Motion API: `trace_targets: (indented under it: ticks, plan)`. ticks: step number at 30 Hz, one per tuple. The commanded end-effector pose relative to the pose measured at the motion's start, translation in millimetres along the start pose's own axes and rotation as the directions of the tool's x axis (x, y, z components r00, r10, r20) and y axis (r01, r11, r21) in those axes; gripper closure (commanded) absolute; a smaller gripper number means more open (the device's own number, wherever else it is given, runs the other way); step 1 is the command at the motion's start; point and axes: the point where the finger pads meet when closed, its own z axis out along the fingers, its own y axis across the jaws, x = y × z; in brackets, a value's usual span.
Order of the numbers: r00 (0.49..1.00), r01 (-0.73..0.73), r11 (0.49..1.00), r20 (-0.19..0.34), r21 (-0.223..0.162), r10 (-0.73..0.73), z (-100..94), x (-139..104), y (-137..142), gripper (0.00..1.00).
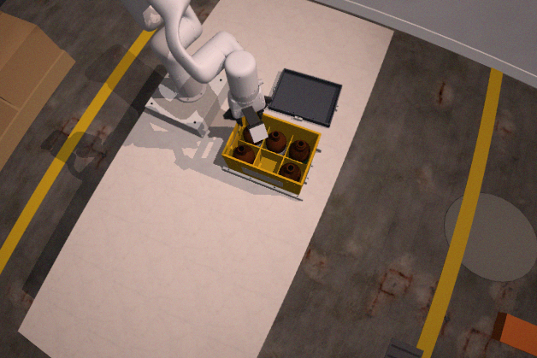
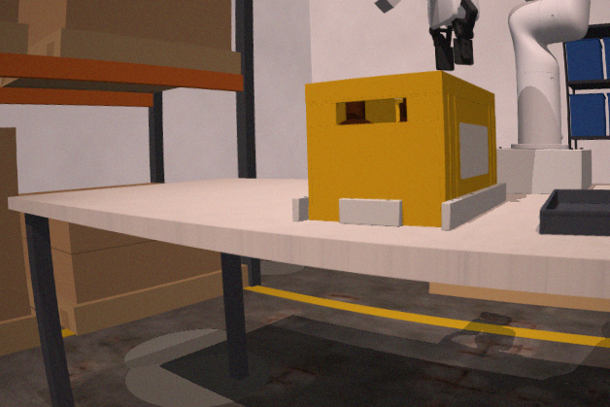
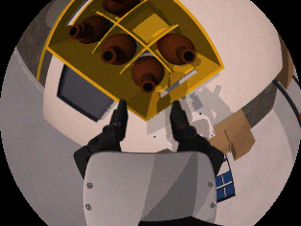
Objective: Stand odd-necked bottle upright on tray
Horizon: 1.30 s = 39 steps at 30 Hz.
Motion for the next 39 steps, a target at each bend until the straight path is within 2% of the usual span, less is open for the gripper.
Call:
trace_targets:
  ticks: [1,9,10,39]
  plan:
    - [1.000,0.000,1.000,-0.003,0.002,0.000,-7.3,1.0,-0.4,0.35]
    - [1.000,0.000,1.000,-0.003,0.002,0.000,-11.1,1.0,-0.3,0.35]
    - [1.000,0.000,1.000,-0.003,0.002,0.000,-11.1,1.0,-0.3,1.00]
    - [1.000,0.000,1.000,-0.003,0.002,0.000,-11.1,1.0,-0.3,1.00]
